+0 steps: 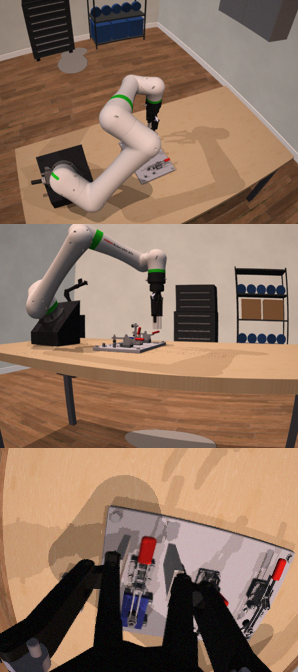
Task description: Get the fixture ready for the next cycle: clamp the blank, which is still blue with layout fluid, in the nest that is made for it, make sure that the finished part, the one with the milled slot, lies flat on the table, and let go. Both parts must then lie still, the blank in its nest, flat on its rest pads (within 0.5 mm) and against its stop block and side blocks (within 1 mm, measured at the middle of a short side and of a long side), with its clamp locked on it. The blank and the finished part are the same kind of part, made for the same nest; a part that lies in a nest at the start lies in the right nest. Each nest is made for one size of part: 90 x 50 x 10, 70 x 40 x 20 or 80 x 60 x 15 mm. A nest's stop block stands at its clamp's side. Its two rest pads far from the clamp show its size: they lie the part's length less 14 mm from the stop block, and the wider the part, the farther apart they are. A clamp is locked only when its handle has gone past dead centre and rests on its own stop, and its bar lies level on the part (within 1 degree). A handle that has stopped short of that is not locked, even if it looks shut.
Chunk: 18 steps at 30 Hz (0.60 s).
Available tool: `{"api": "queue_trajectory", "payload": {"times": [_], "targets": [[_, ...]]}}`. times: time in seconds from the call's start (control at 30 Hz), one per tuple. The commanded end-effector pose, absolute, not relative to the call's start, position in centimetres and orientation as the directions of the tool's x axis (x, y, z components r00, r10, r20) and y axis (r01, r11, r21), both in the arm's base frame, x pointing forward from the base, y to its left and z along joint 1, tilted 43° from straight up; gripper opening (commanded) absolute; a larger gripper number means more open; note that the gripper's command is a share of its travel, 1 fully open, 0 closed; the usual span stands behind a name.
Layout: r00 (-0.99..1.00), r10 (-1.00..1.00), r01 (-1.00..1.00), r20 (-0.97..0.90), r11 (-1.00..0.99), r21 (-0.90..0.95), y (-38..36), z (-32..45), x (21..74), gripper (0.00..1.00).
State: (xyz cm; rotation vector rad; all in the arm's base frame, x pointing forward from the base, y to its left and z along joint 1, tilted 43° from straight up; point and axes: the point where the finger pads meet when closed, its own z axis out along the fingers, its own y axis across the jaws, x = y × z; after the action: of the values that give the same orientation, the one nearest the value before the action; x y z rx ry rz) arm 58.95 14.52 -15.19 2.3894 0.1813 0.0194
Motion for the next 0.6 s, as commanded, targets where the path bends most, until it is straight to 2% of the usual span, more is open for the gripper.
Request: {"api": "queue_trajectory", "payload": {"times": [0.0, 0.07, 0.1, 0.57], "targets": [[0.99, 0.137, 0.125, -0.037, -0.725, 0.677, 14.55, -15.18, 58.96, 0.28], [0.99, 0.137, 0.125, -0.037, -0.725, 0.677, 14.55, -15.18, 58.96, 0.28], [0.99, 0.137, 0.125, -0.037, -0.725, 0.677, 14.55, -15.18, 58.96, 0.0], [0.99, 0.137, 0.125, -0.037, -0.725, 0.677, 14.55, -15.18, 58.96, 0.0]]}}
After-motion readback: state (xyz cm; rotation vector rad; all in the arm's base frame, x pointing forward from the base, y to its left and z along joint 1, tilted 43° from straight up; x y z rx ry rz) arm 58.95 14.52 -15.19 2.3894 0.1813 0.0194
